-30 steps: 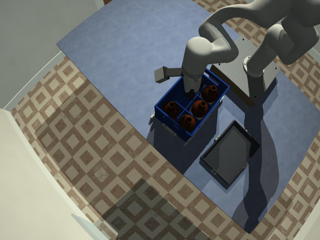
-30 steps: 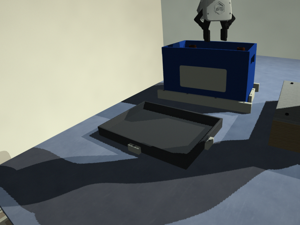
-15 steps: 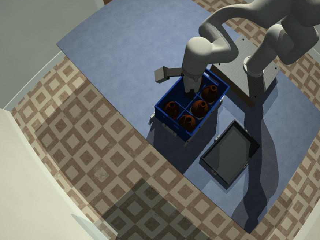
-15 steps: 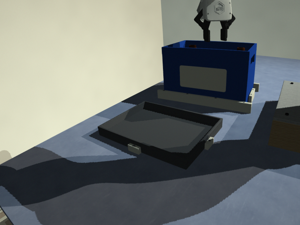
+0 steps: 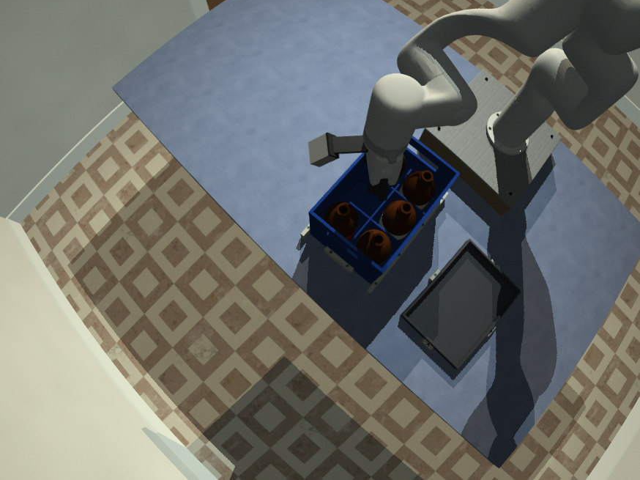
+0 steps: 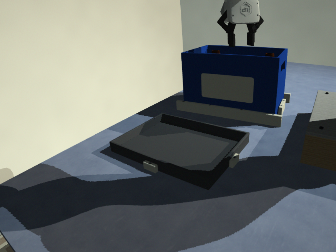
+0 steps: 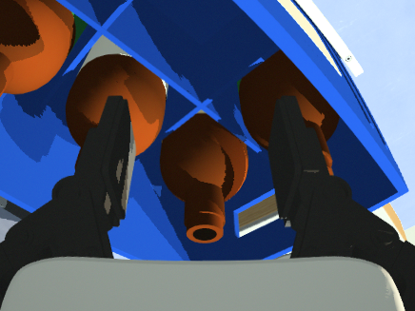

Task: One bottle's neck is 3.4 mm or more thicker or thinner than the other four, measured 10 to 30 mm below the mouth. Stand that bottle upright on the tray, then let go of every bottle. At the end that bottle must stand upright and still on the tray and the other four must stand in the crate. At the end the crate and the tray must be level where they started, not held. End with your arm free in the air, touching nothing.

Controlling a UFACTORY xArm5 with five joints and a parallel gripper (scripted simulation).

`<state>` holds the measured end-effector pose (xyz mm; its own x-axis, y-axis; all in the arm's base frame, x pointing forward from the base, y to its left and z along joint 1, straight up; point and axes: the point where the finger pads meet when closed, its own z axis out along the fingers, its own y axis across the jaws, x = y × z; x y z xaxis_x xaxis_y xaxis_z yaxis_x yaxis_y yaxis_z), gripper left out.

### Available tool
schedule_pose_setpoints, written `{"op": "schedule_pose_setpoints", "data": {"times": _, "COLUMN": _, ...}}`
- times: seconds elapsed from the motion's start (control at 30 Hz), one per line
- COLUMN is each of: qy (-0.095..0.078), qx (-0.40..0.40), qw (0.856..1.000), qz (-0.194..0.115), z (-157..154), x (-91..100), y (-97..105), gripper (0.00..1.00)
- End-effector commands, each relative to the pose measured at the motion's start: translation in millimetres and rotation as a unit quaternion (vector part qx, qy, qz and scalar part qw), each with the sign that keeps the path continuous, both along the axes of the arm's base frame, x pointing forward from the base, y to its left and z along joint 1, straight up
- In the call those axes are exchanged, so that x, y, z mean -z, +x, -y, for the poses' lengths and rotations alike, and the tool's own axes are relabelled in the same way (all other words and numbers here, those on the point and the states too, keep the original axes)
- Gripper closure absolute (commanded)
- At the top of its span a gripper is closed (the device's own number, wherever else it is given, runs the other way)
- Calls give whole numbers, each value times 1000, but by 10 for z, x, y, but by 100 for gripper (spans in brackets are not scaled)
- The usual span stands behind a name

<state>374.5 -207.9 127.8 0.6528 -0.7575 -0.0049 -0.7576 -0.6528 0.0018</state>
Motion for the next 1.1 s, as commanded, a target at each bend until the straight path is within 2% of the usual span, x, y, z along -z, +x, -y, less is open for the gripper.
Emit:
{"op": "schedule_pose_setpoints", "data": {"times": 0.0, "qy": -1, "qx": 0, "qw": 1000, "qz": 2, "z": 6, "x": -12, "y": 10, "gripper": 35}}
{"op": "schedule_pose_setpoints", "data": {"times": 0.57, "qy": -1, "qx": 0, "qw": 1000, "qz": 2, "z": 5, "x": 89, "y": 10, "gripper": 35}}
{"op": "schedule_pose_setpoints", "data": {"times": 1.07, "qy": -1, "qx": 0, "qw": 1000, "qz": 2, "z": 5, "x": 272, "y": 9, "gripper": 35}}
